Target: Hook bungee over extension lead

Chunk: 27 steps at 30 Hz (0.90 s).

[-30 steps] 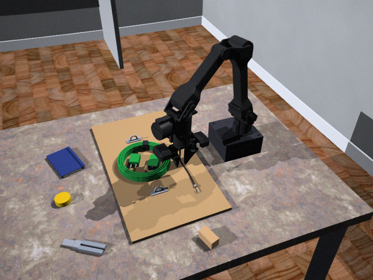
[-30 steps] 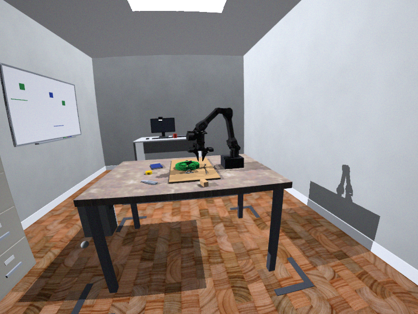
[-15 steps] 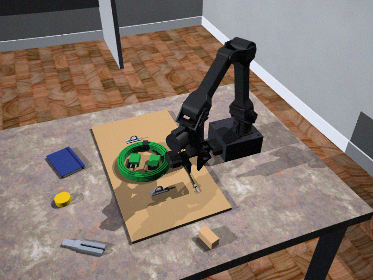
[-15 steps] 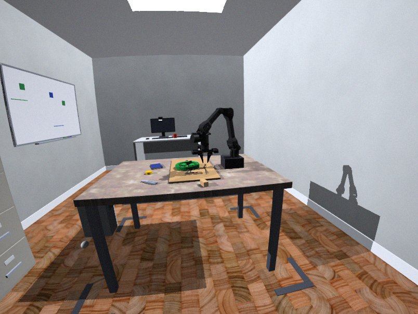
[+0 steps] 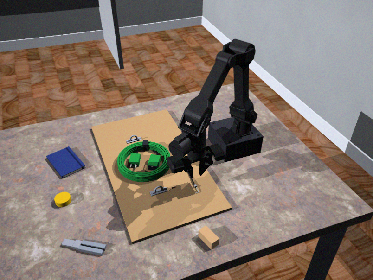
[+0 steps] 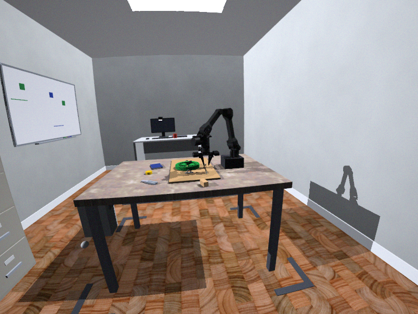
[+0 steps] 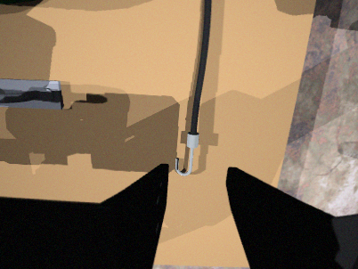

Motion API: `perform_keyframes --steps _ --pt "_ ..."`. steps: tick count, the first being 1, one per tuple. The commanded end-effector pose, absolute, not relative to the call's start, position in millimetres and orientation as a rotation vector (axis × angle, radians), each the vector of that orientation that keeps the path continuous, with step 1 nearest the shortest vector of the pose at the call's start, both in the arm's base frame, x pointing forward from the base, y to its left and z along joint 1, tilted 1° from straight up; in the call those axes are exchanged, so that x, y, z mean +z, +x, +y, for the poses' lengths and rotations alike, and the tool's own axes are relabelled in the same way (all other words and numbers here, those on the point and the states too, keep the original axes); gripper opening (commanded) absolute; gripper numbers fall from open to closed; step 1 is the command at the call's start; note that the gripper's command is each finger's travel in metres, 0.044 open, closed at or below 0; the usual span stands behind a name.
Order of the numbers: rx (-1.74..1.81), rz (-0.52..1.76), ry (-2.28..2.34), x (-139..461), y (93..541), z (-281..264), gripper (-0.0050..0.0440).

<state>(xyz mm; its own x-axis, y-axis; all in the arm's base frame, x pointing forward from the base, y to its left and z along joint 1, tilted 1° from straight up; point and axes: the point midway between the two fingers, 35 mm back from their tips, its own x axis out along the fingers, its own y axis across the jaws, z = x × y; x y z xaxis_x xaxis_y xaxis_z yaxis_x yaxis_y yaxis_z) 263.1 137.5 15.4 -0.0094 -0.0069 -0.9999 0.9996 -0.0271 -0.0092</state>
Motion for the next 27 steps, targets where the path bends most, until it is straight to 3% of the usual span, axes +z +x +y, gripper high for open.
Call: perform_keyframes --steps 1,27 --pt "-1.236 1.192 1.226 5.7 264.2 138.5 0.015" --pt "-1.236 1.193 1.225 -36.0 262.2 137.1 0.015"
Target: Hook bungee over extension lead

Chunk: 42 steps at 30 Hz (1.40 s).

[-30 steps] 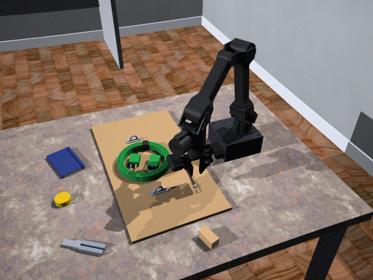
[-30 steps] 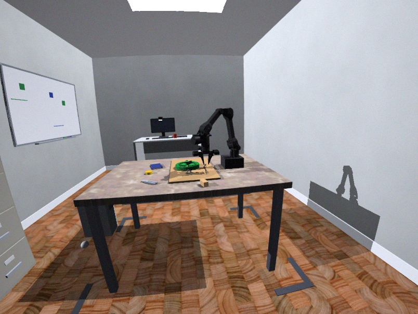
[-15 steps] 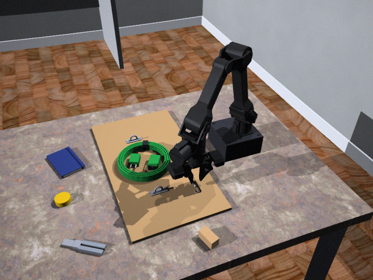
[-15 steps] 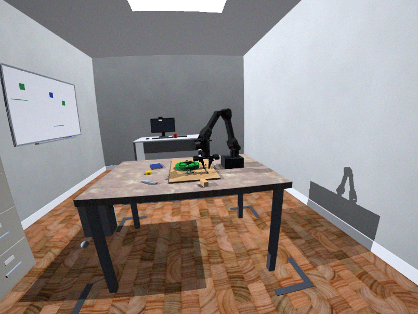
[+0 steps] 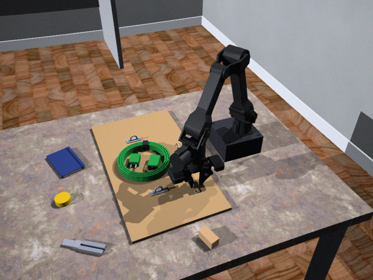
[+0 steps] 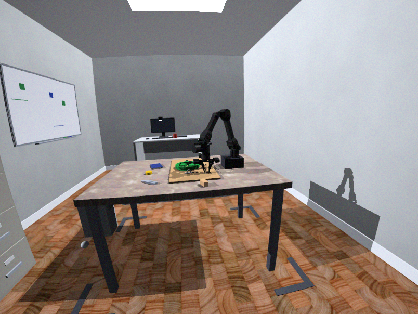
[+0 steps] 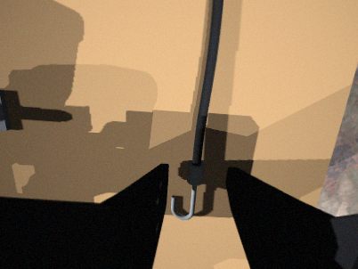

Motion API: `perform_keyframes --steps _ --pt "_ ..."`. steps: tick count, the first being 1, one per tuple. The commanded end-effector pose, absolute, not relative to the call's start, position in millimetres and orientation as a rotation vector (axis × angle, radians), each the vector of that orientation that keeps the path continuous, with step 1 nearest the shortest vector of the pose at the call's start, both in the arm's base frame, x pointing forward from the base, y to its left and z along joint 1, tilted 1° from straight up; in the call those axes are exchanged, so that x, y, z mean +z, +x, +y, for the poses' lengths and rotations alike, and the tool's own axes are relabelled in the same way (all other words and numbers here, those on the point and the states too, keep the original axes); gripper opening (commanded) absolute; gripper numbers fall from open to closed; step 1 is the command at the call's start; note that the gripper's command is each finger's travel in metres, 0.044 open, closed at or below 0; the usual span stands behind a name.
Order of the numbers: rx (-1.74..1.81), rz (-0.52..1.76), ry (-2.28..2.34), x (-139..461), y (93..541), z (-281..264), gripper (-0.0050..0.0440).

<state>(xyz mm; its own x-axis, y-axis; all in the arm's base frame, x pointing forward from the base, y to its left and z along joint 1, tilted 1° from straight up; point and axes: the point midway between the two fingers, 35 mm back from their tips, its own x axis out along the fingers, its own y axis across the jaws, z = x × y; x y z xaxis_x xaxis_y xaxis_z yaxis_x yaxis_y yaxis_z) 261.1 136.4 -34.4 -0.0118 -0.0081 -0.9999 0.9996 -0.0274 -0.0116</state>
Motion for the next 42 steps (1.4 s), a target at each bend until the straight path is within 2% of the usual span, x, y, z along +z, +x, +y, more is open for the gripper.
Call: perform_keyframes --steps 1,28,30,42 --pt "-1.236 1.193 1.225 -36.0 262.2 137.1 0.015" --pt "-1.229 1.192 1.231 -35.3 264.0 138.3 0.015" --pt "-1.217 1.189 1.24 -31.7 266.8 139.5 0.0102" --pt "-1.217 1.189 1.24 -31.7 266.8 139.5 0.0029"
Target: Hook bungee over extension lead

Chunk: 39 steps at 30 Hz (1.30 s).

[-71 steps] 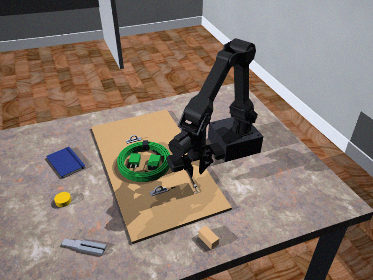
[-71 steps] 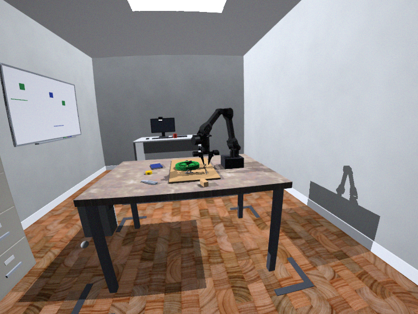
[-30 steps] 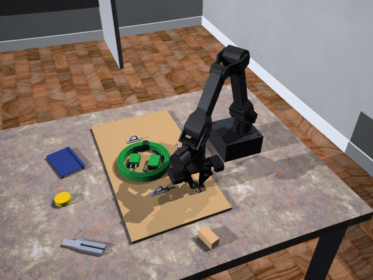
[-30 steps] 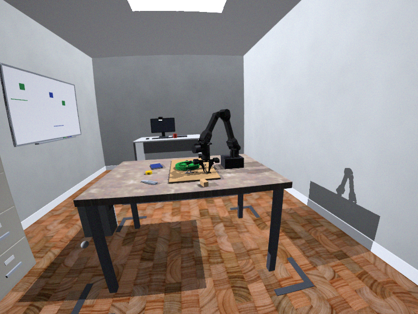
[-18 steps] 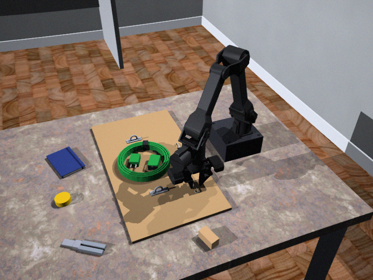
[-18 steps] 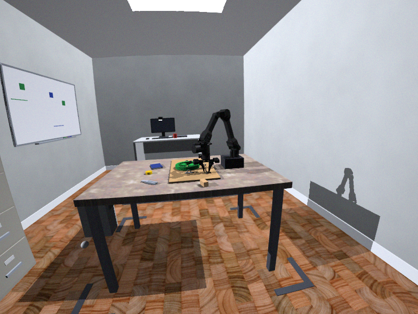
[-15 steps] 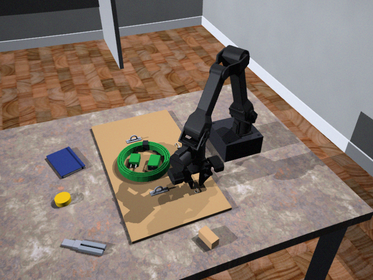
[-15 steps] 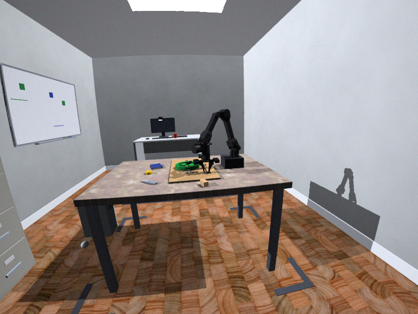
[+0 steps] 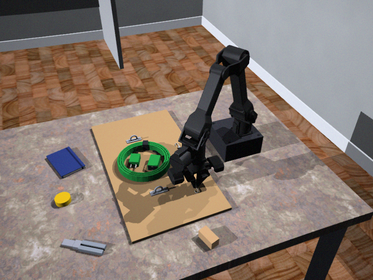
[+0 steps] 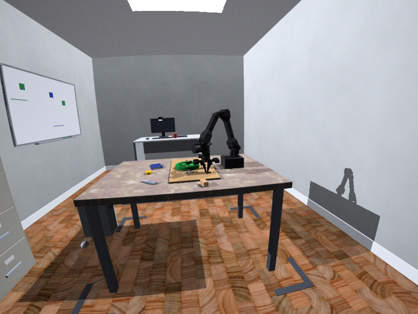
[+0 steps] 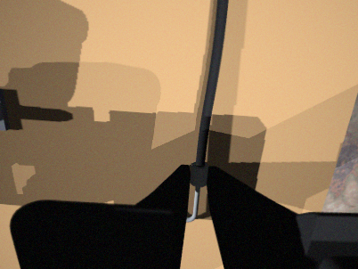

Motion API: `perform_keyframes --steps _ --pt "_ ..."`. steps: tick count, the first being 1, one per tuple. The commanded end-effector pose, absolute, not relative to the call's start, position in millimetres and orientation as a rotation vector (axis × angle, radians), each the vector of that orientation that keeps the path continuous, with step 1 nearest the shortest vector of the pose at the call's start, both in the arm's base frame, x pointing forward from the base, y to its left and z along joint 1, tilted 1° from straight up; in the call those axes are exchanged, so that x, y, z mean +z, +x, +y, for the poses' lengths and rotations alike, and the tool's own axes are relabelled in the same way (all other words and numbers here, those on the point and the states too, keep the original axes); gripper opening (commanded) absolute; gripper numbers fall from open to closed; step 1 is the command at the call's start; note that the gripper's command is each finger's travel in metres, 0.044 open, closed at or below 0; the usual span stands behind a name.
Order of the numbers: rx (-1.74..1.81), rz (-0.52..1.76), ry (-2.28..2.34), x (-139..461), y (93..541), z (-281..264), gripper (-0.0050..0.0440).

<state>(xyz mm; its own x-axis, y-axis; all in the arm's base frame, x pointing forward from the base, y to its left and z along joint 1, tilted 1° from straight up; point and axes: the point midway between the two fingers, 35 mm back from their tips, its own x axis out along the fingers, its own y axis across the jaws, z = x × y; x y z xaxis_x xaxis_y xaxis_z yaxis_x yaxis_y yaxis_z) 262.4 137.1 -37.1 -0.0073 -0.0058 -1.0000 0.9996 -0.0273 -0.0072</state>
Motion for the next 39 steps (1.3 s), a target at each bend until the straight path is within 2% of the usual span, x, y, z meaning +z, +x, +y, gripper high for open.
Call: perform_keyframes --steps 1,6,23,27,29,39 --pt "-1.217 1.189 1.24 -31.7 266.8 139.5 0.0029" --pt "-1.217 1.189 1.24 -31.7 266.8 139.5 0.0" --pt "-1.2 1.182 1.257 17.3 270.6 141.9 -0.0005" --pt "-1.196 1.179 1.257 19.7 271.5 141.2 -0.0035" --pt "-1.185 1.169 1.262 19.6 276.4 138.8 -0.005" --pt "-1.097 1.081 1.306 11.2 320.5 120.8 -0.005"
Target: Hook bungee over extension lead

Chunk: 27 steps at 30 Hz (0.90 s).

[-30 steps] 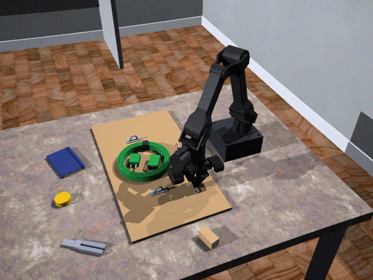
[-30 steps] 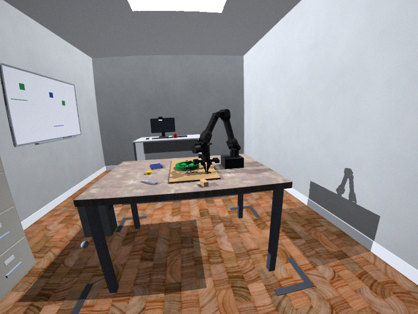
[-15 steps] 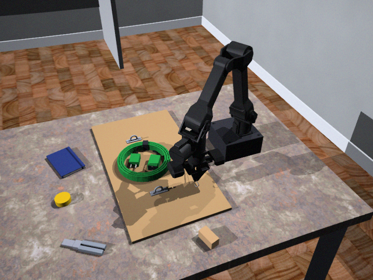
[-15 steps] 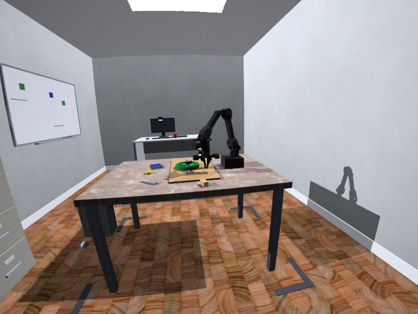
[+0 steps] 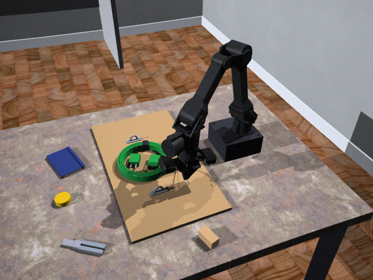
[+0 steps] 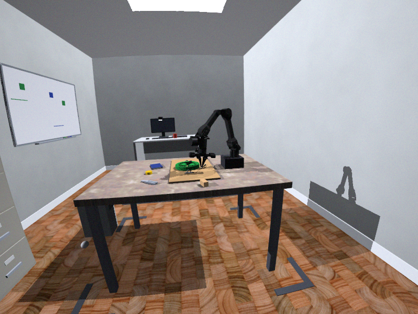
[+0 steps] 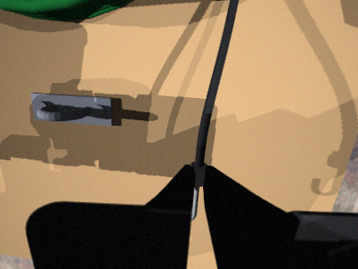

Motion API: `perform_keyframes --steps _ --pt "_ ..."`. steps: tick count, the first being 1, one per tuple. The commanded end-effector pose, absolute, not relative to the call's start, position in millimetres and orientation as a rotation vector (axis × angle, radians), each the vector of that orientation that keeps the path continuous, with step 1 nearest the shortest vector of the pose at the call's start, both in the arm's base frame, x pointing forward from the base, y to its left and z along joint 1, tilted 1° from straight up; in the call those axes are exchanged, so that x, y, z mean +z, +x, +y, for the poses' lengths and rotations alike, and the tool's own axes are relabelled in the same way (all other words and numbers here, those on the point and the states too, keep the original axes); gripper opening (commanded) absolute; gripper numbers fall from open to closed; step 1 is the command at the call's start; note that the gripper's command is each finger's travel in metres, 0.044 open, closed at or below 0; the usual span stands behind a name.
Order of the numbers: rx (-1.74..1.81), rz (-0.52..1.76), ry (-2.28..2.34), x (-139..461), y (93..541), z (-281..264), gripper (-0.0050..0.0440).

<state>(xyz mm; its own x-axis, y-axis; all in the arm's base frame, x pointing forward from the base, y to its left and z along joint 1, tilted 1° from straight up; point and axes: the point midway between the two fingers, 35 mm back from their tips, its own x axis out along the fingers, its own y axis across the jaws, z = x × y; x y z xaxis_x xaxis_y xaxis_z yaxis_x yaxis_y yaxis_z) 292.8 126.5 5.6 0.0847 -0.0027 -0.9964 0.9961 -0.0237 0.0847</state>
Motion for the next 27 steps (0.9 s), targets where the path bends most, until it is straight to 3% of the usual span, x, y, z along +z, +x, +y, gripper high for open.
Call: perform_keyframes --steps 1,9,27 --pt "-1.083 1.066 1.312 11.4 326.5 117.8 -0.005" --pt "-1.008 0.97 1.346 14.1 360.9 97.9 -0.005" --pt "-1.01 0.974 1.351 15.8 354.7 99.4 -0.005"
